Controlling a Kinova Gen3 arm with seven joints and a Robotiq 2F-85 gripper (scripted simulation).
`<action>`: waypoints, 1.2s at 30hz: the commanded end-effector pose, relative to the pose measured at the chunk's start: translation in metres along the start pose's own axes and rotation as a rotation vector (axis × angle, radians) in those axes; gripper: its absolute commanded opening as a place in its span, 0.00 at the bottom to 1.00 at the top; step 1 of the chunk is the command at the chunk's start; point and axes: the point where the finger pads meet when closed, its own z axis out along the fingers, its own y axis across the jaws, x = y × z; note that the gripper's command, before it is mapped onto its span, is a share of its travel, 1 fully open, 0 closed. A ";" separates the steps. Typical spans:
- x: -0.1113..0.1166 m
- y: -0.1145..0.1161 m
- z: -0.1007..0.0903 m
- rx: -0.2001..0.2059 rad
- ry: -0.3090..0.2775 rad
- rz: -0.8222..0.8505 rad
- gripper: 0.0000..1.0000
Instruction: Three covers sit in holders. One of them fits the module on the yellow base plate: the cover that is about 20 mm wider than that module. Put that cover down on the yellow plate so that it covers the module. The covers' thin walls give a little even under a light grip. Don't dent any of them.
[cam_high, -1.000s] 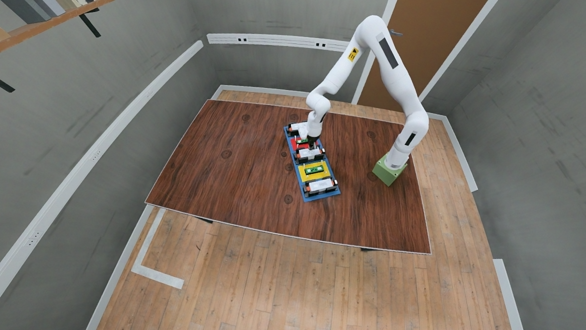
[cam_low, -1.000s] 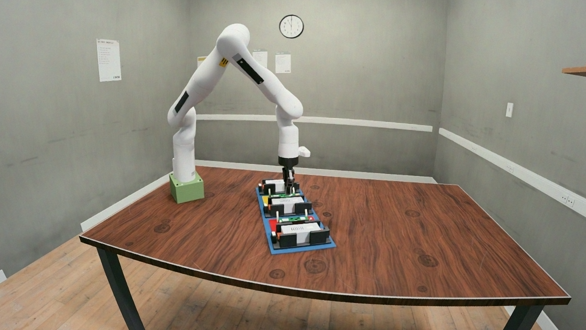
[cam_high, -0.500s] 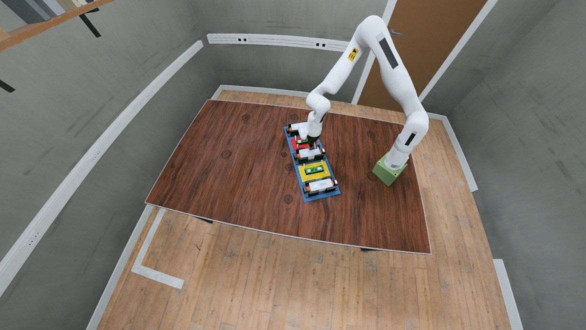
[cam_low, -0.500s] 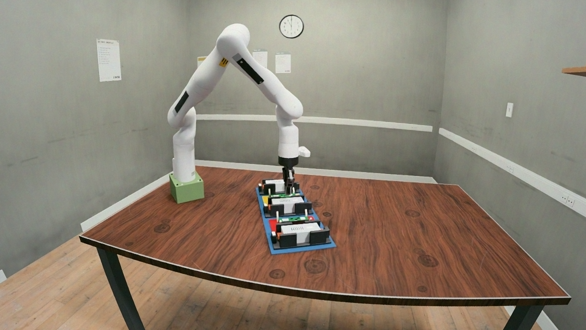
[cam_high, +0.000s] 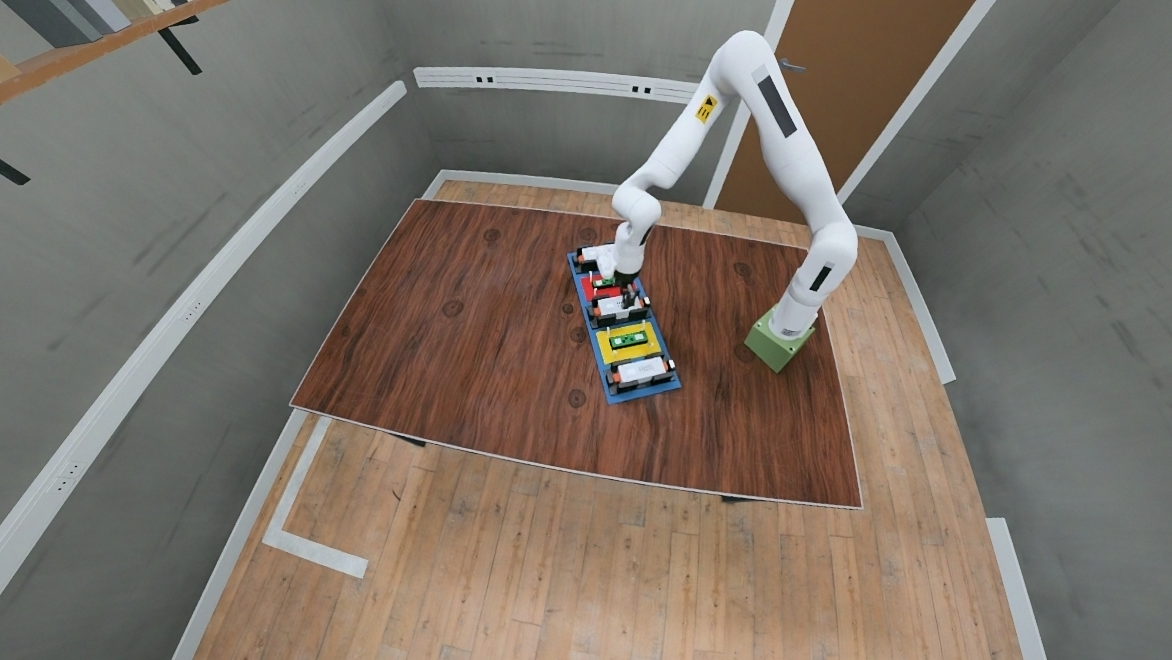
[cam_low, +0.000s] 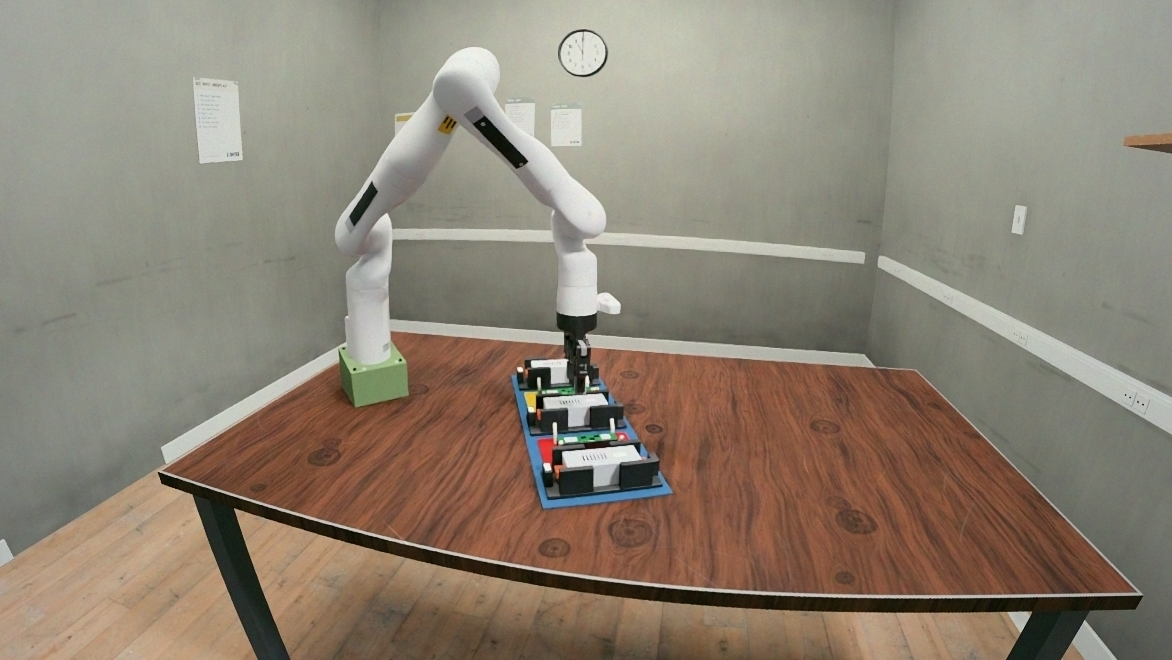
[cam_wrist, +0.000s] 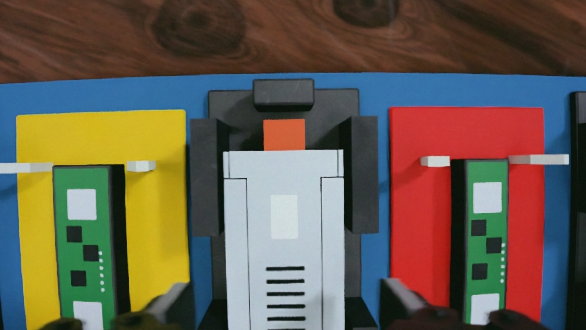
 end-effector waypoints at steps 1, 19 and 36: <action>0.001 0.000 -0.001 -0.001 0.002 0.000 1.00; 0.001 0.000 0.000 -0.001 0.002 0.000 1.00; 0.001 0.000 0.010 -0.001 0.002 0.000 1.00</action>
